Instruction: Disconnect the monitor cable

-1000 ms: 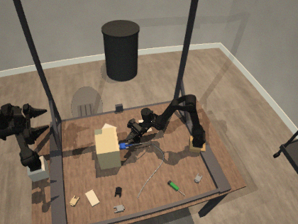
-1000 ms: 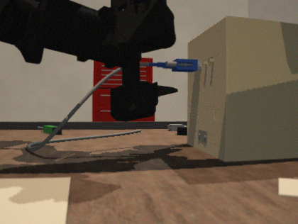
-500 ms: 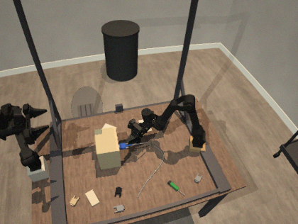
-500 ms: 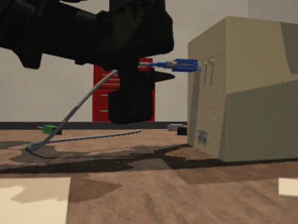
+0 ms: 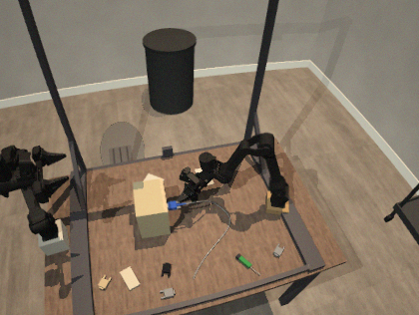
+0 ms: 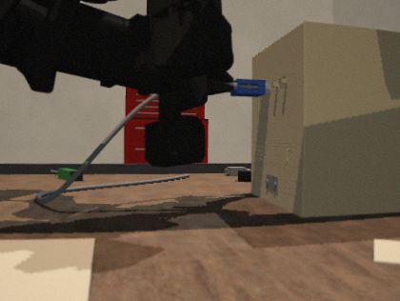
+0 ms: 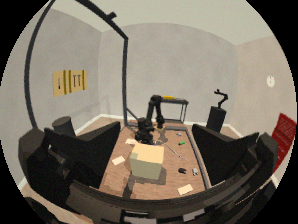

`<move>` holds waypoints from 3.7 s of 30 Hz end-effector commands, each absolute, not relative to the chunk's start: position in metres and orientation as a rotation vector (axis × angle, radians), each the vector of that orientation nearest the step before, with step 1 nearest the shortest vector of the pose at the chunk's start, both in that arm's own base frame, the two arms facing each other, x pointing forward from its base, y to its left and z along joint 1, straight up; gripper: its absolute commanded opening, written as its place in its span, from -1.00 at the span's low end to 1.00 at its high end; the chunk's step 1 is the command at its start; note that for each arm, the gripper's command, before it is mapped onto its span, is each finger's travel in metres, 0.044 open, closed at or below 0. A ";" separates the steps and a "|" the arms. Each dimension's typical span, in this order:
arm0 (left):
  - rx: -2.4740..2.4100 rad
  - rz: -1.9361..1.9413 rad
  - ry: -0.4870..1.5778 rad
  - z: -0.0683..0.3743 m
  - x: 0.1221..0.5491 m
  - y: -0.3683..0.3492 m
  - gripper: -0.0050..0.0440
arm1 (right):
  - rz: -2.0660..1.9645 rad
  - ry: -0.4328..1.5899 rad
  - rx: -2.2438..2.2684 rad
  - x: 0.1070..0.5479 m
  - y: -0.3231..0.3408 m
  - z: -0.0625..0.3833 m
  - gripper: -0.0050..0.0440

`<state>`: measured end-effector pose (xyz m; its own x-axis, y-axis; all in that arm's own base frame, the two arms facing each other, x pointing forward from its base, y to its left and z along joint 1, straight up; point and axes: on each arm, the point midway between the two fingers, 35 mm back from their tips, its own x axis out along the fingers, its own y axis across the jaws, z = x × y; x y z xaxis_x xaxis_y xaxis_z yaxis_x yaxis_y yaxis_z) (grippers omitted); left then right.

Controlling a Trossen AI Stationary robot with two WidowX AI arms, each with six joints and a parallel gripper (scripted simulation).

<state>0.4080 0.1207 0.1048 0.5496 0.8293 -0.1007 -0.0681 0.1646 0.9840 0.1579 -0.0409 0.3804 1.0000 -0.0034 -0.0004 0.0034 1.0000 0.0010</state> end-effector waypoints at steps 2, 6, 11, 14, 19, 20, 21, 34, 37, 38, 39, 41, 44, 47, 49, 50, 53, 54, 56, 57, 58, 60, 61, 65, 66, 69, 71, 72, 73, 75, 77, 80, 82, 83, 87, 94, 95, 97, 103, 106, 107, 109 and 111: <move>1.224 0.750 0.752 0.113 0.409 0.121 -0.80 | 0.000 -0.001 -0.006 0.158 -0.039 0.384 1.00; 1.188 0.743 0.751 0.114 0.408 0.121 -0.80 | 0.000 -0.001 -0.006 0.158 -0.039 0.384 1.00; 1.135 0.731 0.748 0.115 0.408 0.121 -0.80 | 0.000 -0.001 -0.006 0.158 -0.039 0.384 1.00; 1.135 0.731 0.748 0.115 0.408 0.121 -0.80 | 0.000 -0.001 -0.006 0.158 -0.039 0.384 1.00; 1.067 0.714 0.742 0.117 0.409 0.122 -0.80 | 0.000 -0.001 -0.006 0.158 -0.039 0.384 1.00; 1.067 0.714 0.742 0.117 0.409 0.122 -0.80 | 0.000 -0.001 -0.006 0.158 -0.039 0.384 1.00; 1.067 0.714 0.742 0.117 0.409 0.122 -0.80 | 0.000 -0.001 -0.006 0.158 -0.039 0.384 1.00; 0.934 0.681 0.731 0.119 0.408 0.123 -0.80 | 0.000 -0.001 -0.006 0.158 -0.039 0.384 1.00; 0.928 0.680 0.731 0.120 0.408 0.123 -0.80 | 0.000 -0.001 -0.006 0.158 -0.039 0.384 1.00; 0.923 0.678 0.731 0.120 0.408 0.123 -0.80 | 0.000 -0.001 -0.006 0.158 -0.039 0.384 1.00; 0.906 0.674 0.729 0.120 0.408 0.123 -0.80 | 0.000 -0.001 -0.006 0.158 -0.039 0.384 1.00; 0.864 0.664 0.727 0.121 0.408 0.124 -0.80 | 0.000 -0.001 -0.006 0.158 -0.039 0.384 1.00; 0.858 0.663 0.727 0.121 0.408 0.124 -0.80 | 0.000 -0.001 -0.006 0.158 -0.039 0.384 1.00; 0.836 0.657 0.724 0.121 0.408 0.124 -0.80 | 0.000 -0.001 -0.006 0.158 -0.039 0.384 1.00; 0.812 0.651 0.721 0.122 0.408 0.124 -0.80 | 0.000 -0.001 -0.006 0.158 -0.039 0.384 1.00; 0.795 0.647 0.720 0.122 0.408 0.124 -0.80 | 0.000 -0.001 -0.006 0.158 -0.039 0.384 1.00; 0.790 0.645 0.719 0.122 0.408 0.124 -0.80 | 0.000 -0.001 -0.006 0.158 -0.039 0.384 1.00; 0.781 0.643 0.718 0.122 0.408 0.125 -0.80 | 0.000 -0.001 -0.006 0.158 -0.039 0.384 1.00; 0.730 0.629 0.713 0.123 0.407 0.125 -0.80 | 0.000 -0.001 -0.006 0.158 -0.039 0.384 1.00; 0.721 0.627 0.712 0.123 0.407 0.125 -0.80 | 0.000 -0.001 -0.006 0.158 -0.039 0.384 1.00; 0.721 0.627 0.712 0.123 0.407 0.125 -0.80 | 0.000 -0.001 -0.006 0.158 -0.039 0.384 1.00; 0.721 0.627 0.712 0.123 0.407 0.125 -0.80 | 0.000 -0.001 -0.006 0.158 -0.039 0.384 1.00; 0.713 0.625 0.711 0.124 0.407 0.125 -0.80 | 0.000 -0.001 -0.006 0.158 -0.039 0.384 1.00; 0.662 0.611 0.705 0.124 0.407 0.126 -0.80 | 0.000 -0.001 -0.006 0.158 -0.039 0.384 1.00; 0.653 0.609 0.704 0.125 0.407 0.126 -0.80 | 0.000 -0.001 -0.006 0.158 -0.039 0.384 1.00; 0.653 0.609 0.704 0.125 0.407 0.126 -0.70 | 0.000 -0.001 -0.006 0.158 -0.039 0.384 1.00; 0.653 0.609 0.704 0.125 0.407 0.126 -0.50 | 0.000 -0.001 -0.006 0.158 -0.039 0.384 1.00; 0.653 0.609 0.704 0.125 0.407 0.126 -0.40 | 0.000 -0.001 -0.006 0.158 -0.039 0.384 1.00; 0.653 0.609 0.704 0.125 0.407 0.126 -0.31 | 0.000 -0.001 -0.006 0.158 -0.039 0.384 1.00; 0.653 0.609 0.704 0.125 0.407 0.126 -0.11 | 0.000 -0.001 -0.006 0.158 -0.039 0.384 1.00; 0.653 0.609 0.704 0.125 0.407 0.126 0.09 | 0.000 -0.001 -0.006 0.158 -0.039 0.384 1.00; 0.653 0.609 0.704 0.125 0.407 0.126 0.38 | 0.000 -0.001 -0.006 0.158 -0.039 0.384 1.00; 0.653 0.609 0.704 0.125 0.407 0.126 0.38 | 0.000 -0.001 -0.006 0.158 -0.039 0.384 1.00; 0.653 0.609 0.704 0.125 0.407 0.126 0.48 | 0.000 -0.001 -0.006 0.158 -0.039 0.384 1.00; 0.653 0.609 0.704 0.125 0.407 0.126 0.87 | 0.000 -0.001 -0.006 0.158 -0.039 0.384 1.00; 0.653 0.609 0.704 0.125 0.407 0.126 1.00 | 0.000 -0.001 -0.006 0.158 -0.039 0.384 1.00; 0.653 0.609 0.704 0.125 0.407 0.126 1.00 | 0.000 -0.001 -0.006 0.158 -0.039 0.384 1.00; 0.653 0.609 0.704 0.125 0.407 0.126 1.00 | 0.000 -0.001 -0.006 0.158 -0.039 0.384 1.00; 0.740 0.621 0.698 0.123 0.411 0.126 1.00 | 0.000 -0.001 -0.006 0.158 -0.039 0.384 1.00; 0.871 0.646 0.695 0.121 0.415 0.126 1.00 | 0.000 -0.001 -0.006 0.158 -0.039 0.384 1.00; 0.940 0.646 0.725 0.116 0.413 0.125 1.00 | 0.000 -0.001 -0.006 0.158 -0.039 0.384 1.00; 1.011 0.660 0.734 0.113 0.414 0.125 1.00 | 0.000 -0.001 -0.006 0.158 -0.039 0.384 1.00; 1.070 0.676 0.740 0.112 0.413 0.124 1.00 | 0.000 -0.001 -0.006 0.158 -0.039 0.384 1.00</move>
<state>0.4135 0.1256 0.1107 0.5933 0.7622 -0.2590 -0.1598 0.4268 0.8901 0.1579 -0.0409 0.3804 1.0000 -0.0034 -0.0004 0.0034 1.0000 0.0010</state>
